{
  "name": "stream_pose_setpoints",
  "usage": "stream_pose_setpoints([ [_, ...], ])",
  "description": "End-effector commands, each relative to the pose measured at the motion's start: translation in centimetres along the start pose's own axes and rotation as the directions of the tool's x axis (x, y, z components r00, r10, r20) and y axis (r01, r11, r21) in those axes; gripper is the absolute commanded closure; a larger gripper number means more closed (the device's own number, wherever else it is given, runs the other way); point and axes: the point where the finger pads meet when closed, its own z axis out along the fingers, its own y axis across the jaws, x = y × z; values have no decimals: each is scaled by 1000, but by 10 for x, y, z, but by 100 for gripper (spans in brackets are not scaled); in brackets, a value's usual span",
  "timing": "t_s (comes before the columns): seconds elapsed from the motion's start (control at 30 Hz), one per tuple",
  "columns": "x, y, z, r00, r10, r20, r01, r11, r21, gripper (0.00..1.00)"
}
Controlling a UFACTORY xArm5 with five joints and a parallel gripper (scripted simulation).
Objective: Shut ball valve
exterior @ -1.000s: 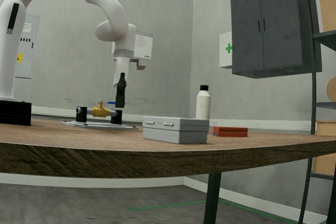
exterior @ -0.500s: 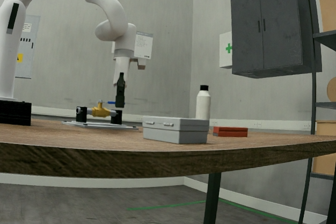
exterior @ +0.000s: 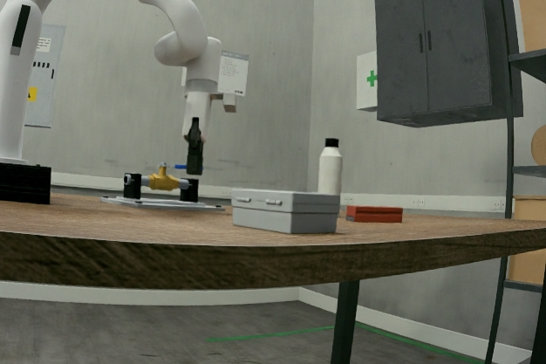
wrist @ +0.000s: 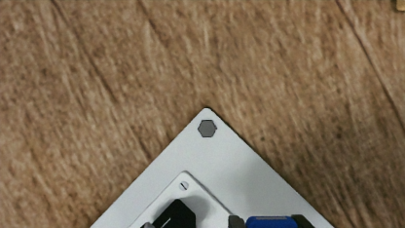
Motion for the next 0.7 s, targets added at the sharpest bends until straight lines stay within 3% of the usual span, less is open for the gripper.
stream_pose_setpoints([
  [0.0,2,2,-1,999,32,-3,-32,999,2,100],
  [0.67,1,11,-1,988,155,-3,-155,988,2,100],
])
